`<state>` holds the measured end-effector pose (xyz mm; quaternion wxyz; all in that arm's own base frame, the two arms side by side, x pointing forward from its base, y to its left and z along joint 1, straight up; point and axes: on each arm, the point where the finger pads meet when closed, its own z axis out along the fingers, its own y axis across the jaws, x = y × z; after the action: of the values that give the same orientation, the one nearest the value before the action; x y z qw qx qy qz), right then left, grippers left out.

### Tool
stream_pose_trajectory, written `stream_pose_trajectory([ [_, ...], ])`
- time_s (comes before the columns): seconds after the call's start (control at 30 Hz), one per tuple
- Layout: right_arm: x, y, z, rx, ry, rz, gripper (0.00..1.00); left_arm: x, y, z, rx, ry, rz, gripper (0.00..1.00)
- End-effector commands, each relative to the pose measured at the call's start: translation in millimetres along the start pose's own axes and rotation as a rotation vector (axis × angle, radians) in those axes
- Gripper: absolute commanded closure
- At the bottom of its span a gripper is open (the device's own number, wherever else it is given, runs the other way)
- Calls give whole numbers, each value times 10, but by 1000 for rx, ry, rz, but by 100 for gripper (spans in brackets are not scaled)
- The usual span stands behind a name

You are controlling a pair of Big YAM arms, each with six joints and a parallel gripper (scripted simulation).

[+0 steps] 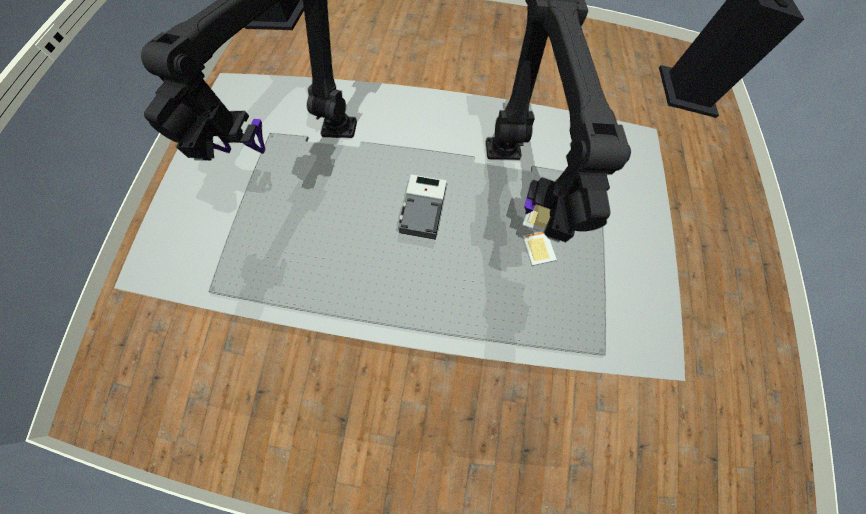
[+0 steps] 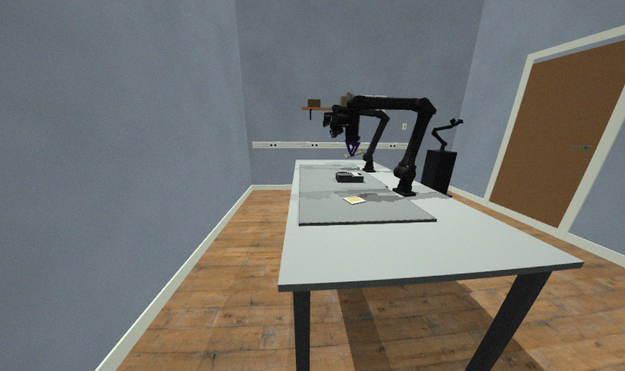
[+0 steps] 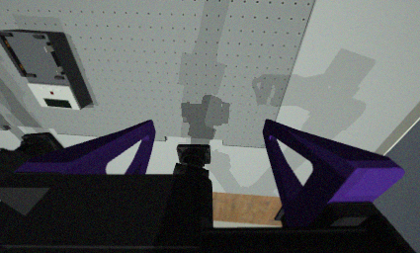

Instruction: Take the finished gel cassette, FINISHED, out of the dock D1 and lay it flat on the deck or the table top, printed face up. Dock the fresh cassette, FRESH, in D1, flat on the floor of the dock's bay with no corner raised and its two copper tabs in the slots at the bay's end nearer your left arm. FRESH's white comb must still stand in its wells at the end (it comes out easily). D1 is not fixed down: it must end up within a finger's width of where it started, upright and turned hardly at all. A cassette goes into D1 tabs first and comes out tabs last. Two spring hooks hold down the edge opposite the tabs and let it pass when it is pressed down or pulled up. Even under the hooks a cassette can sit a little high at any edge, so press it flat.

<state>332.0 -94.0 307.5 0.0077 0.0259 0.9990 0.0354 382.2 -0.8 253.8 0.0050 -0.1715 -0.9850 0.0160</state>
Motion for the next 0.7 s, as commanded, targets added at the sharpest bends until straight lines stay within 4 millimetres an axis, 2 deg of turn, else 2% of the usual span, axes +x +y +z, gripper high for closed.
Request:
stream_pose_trajectory([
  [0.0, -100, -48, -200, 2, -14, 20, 0, -66, 114, -327, -30, -19, -150, 100],
  [0.13, -100, -48, -200, 2, -14, 20, 0, -1, 190, -500, -37, -14, -179, 100],
  [0.17, -104, 2, -197, 7, -13, -13, 100, 16, 209, -543, -37, -14, -179, 100],
  [0.23, -114, 100, -183, 17, -11, -79, 100, 38, 234, -602, -37, -14, -179, 100],
  [0.37, -142, 293, -139, 36, -8, -211, 100, 38, 234, -602, -37, -14, -179, 100],
  [0.43, -142, 293, -139, 36, -8, -211, 100, 38, 234, -602, -37, -14, -179, 100],
  [0.67, -197, 621, -29, 70, -2, -442, 100, 38, 234, -602, -37, -14, -179, 100],
])
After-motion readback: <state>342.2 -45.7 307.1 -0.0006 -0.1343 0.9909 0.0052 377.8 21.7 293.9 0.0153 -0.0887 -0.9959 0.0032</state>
